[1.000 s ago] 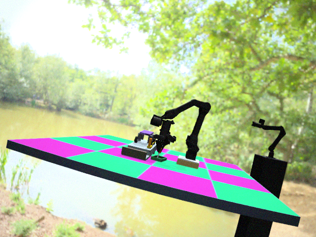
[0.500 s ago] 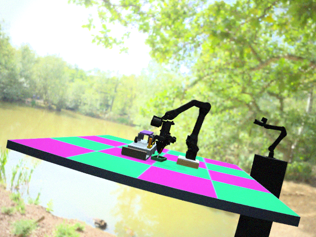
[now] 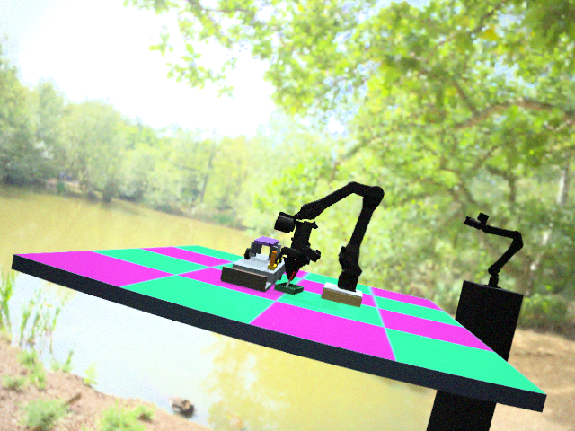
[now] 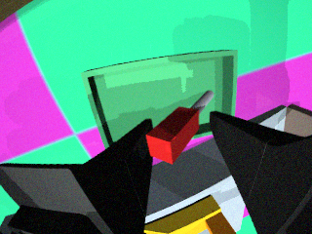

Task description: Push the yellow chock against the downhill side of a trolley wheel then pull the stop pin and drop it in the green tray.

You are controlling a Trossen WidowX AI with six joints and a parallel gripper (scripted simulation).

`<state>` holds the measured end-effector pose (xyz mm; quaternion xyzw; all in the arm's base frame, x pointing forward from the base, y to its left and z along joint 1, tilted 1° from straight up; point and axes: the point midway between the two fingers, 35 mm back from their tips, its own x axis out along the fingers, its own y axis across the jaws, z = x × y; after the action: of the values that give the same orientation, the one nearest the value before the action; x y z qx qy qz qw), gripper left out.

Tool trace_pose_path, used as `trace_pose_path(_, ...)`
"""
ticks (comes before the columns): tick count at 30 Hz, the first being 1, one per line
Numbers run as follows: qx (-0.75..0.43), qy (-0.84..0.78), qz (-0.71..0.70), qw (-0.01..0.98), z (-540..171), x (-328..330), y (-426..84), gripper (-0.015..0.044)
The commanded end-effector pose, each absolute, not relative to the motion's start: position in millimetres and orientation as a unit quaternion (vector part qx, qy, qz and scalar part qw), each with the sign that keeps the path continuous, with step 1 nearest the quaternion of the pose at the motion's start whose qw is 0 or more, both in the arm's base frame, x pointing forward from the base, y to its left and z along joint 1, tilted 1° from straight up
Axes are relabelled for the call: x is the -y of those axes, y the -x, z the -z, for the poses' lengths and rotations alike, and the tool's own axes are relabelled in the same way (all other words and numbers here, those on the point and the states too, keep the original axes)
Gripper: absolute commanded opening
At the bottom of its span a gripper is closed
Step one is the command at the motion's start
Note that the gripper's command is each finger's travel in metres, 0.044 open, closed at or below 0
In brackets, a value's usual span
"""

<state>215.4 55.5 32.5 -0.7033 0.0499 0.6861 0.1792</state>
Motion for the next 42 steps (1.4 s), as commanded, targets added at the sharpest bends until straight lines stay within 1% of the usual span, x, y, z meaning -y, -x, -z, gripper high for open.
trace_pose_path(1, -0.046, 0.703, -0.687, 0.179, -30.3, -54.0, -213.7, 0.0190)
trace_pose_path(25, -0.046, 0.703, -0.687, 0.179, -21.0, -44.8, -208.8, 0.0190)
trace_pose_path(30, -0.050, 0.704, -0.686, 0.179, -23.1, -44.8, -211.1, 0.0321)
trace_pose_path(31, -0.050, 0.704, -0.686, 0.179, -23.1, -44.8, -211.1, 0.0340)
trace_pose_path(37, -0.050, 0.704, -0.686, 0.179, -24.1, -44.8, -211.1, 0.0340)
trace_pose_path(42, -0.047, 0.703, -0.687, 0.179, -42.3, -44.0, -208.0, 0.0340)
